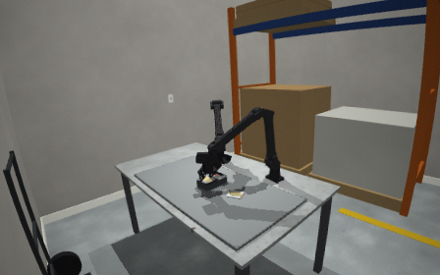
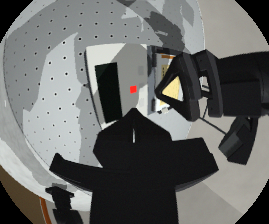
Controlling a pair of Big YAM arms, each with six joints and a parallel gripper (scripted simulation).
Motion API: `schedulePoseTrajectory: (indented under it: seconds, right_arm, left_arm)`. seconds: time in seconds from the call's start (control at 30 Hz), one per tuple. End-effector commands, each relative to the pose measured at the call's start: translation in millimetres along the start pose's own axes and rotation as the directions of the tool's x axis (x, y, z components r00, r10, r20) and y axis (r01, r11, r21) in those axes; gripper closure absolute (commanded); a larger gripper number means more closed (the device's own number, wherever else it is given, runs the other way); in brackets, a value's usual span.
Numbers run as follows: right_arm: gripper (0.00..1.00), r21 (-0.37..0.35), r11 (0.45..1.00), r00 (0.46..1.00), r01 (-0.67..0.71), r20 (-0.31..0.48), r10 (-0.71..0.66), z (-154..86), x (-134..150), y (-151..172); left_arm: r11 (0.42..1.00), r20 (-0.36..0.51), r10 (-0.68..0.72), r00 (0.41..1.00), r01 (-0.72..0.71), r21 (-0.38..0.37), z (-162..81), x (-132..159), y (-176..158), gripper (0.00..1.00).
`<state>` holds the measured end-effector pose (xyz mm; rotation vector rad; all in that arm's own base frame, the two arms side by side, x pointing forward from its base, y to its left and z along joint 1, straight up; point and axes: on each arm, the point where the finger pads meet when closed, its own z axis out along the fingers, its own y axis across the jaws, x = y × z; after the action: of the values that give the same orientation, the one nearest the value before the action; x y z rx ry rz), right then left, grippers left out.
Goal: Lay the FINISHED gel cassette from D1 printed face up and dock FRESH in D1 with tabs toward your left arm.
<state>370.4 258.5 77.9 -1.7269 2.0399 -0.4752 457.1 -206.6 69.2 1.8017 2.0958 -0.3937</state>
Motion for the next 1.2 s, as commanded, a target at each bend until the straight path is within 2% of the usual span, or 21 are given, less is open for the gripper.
schedulePoseTrajectory:
  seconds: [0.0, 1.17]
  right_arm:
    - [1.0, -0.087, 0.996, 0.997, 0.031, -0.064, -0.037, 30.5, 20.9, 43.4]
    - [1.0, -0.087, 0.996, 0.997, 0.031, -0.064, -0.037, 31.6, 23.8, 45.7]
  left_arm:
    - [1.0, 0.004, 0.004, 1.0, -0.004, -0.008, -3.3, -2.7, 2.1, 1.0]
    - [1.0, 0.004, 0.004, 1.0, -0.004, -0.008, -3.3, -2.7, 2.1, 1.0]
